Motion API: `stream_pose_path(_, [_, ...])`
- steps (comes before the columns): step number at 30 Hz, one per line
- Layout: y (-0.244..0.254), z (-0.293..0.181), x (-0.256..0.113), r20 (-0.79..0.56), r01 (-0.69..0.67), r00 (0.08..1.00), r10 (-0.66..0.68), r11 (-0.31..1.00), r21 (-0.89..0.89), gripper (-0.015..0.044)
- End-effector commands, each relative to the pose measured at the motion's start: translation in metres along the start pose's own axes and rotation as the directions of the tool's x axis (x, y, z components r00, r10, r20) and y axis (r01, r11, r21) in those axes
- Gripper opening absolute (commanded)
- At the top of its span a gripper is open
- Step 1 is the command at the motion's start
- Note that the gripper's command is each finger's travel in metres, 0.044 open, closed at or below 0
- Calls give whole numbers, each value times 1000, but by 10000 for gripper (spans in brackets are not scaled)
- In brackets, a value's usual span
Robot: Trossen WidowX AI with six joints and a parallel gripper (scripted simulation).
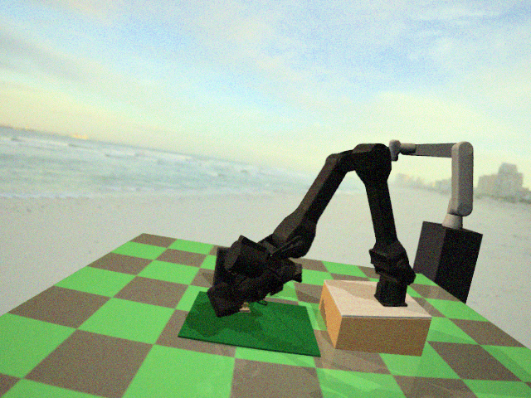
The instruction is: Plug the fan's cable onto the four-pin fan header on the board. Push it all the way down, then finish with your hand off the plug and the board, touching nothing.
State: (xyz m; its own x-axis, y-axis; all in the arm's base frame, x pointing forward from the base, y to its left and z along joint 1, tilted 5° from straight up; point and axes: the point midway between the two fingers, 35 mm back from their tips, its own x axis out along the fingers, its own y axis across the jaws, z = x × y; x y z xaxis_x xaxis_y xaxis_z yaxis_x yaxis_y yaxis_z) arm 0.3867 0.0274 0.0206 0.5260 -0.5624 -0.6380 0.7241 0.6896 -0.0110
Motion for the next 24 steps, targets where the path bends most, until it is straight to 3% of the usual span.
stream_pose_path(1, [-2, -3, 0, 40, 9, 999, -9, 1000, 1, 0])
stream_pose_path(24, [-6, -9, -14, 264, 13, 964, -23, 999, 39, 0])
